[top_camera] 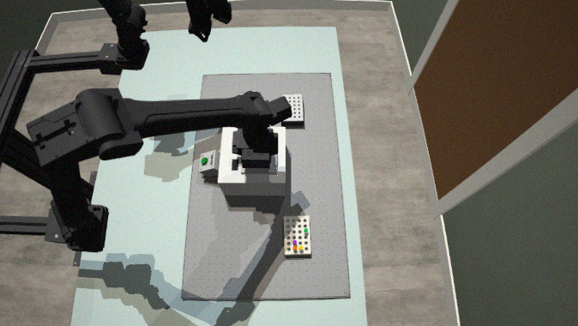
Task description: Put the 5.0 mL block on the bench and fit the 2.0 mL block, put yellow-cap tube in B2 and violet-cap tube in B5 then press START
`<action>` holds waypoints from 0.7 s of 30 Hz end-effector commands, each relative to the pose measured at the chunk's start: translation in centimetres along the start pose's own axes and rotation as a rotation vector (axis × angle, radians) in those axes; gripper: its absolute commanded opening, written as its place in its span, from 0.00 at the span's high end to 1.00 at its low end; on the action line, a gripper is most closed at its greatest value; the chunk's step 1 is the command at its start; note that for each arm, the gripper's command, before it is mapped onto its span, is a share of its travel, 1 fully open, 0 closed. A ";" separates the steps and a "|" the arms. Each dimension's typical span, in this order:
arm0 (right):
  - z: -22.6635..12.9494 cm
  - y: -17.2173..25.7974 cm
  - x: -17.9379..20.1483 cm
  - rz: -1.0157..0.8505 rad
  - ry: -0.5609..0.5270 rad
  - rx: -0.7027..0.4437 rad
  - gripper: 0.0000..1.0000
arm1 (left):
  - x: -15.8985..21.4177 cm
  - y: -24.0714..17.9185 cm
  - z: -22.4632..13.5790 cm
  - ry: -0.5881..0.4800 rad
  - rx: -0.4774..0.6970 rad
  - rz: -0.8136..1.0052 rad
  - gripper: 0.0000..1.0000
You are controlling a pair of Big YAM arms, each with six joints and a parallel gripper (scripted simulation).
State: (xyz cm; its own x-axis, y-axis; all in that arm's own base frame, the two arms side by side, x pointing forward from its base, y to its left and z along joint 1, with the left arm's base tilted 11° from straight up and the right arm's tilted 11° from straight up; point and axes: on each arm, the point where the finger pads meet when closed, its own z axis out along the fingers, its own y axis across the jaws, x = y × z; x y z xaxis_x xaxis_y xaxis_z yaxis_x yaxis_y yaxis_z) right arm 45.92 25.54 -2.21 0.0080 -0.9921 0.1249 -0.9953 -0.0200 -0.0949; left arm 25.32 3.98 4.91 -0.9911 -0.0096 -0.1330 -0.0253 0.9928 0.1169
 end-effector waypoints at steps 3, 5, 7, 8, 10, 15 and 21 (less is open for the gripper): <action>-7.1 -3.8 -2.8 0.008 -0.102 0.144 1.00 | -0.7 -0.4 -0.4 -0.009 0.007 0.031 1.00; -6.8 -3.8 -3.0 0.004 -0.098 0.134 1.00 | -0.6 -0.4 -0.4 -0.009 0.007 0.031 1.00; -6.6 -3.8 -3.1 0.002 -0.095 0.127 1.00 | -0.6 -0.4 -0.4 -0.009 0.007 0.031 1.00; -6.5 -3.7 -3.1 0.001 -0.091 0.121 1.00 | -0.6 -0.4 -0.4 -0.009 0.007 0.031 1.00; -6.1 -3.6 -3.0 -0.001 -0.084 0.110 1.00 | -0.6 -0.4 -0.4 -0.009 0.007 0.031 1.00; -5.0 -3.9 -2.5 0.010 -0.075 0.097 1.00 | -0.6 -0.4 -0.4 -0.010 0.007 0.031 1.00; -4.2 -4.1 -2.6 0.014 -0.075 0.099 1.00 | -0.6 -0.4 -0.4 -0.010 0.007 0.031 1.00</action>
State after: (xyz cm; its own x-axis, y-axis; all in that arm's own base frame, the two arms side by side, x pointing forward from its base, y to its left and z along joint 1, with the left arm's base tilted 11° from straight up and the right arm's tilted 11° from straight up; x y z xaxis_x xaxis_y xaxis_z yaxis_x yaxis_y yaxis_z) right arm 46.20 25.88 -1.73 0.0093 -0.9929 0.1187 -0.9944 -0.0217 -0.1036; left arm 25.32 3.98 4.91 -0.9911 -0.0096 -0.1330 -0.0253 0.9928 0.1169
